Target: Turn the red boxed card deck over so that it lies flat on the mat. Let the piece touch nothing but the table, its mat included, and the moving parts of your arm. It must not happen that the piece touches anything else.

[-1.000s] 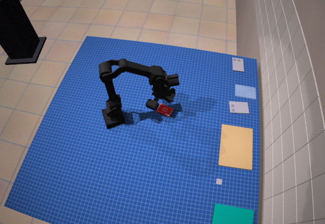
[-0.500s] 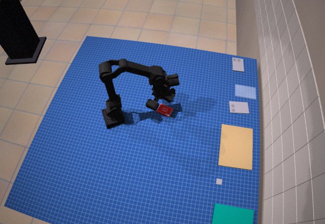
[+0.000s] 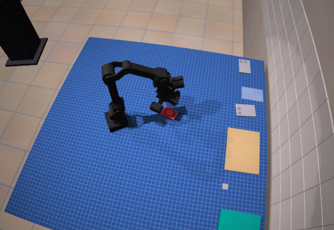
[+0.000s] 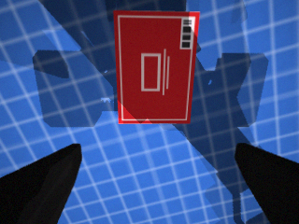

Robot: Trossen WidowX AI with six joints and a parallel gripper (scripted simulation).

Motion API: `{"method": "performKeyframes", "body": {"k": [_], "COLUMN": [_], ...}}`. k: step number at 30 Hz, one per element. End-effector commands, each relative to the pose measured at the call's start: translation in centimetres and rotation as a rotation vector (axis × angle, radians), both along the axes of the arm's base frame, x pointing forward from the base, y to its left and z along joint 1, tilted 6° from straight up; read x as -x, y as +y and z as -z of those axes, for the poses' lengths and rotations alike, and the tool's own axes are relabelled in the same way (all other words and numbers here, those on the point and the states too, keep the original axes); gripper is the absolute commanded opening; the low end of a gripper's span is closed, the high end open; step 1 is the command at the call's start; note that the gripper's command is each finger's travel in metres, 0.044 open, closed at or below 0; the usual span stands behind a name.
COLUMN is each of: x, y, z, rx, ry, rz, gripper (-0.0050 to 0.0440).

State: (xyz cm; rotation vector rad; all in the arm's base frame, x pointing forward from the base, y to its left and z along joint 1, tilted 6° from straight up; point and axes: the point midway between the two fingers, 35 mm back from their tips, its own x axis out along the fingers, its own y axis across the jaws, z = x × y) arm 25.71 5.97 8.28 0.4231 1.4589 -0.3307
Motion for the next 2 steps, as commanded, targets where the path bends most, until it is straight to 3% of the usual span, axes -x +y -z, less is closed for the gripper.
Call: {"method": "performKeyframes", "body": {"k": [1,2], "x": [-0.59,-0.59], "y": [0.04,0.04], "z": [-1.14,-1.14], "rx": [-0.008,-0.008], "ry": [-0.042,-0.042], "rz": [-0.001,-0.001], "gripper": [0.044,0.044]}}
